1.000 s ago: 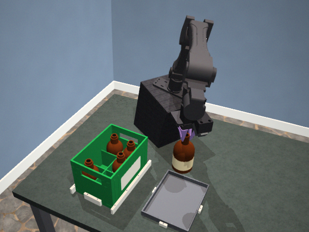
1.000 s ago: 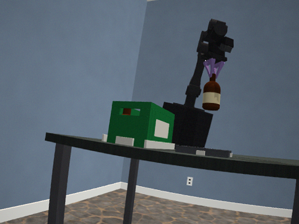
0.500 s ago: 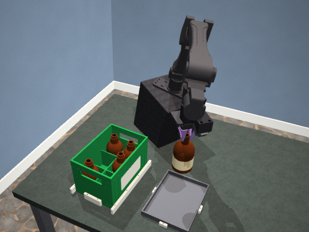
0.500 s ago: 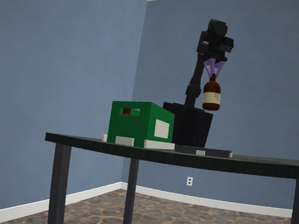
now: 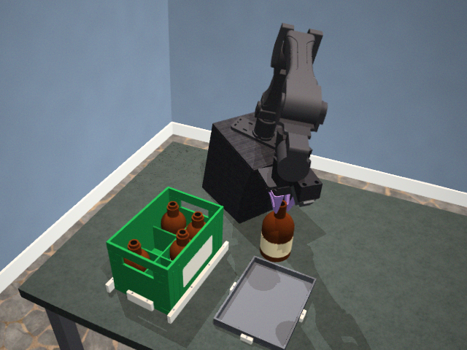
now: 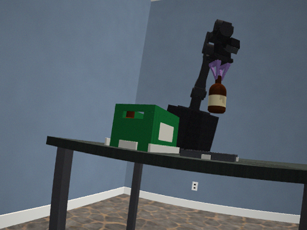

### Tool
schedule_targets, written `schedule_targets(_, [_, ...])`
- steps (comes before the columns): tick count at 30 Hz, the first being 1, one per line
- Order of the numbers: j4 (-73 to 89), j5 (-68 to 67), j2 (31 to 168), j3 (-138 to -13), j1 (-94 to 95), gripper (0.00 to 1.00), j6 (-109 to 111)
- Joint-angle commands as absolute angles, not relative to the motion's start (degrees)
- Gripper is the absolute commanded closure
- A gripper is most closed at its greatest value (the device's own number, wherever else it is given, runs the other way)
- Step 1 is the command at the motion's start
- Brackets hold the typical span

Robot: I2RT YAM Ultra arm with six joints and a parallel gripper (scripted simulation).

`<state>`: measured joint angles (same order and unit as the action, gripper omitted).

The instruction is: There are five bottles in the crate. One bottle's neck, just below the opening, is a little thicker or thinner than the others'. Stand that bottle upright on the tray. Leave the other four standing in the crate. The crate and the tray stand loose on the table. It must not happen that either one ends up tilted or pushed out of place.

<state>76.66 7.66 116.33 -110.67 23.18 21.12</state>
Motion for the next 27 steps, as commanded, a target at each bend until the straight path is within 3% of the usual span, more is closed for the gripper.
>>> schedule_targets(1, [75.8, 7.7, 115.2, -113.7, 22.3, 1.00, 21.1])
schedule_targets(27, [75.1, 7.6, 115.3, -113.2, 22.4, 1.00, 21.0])
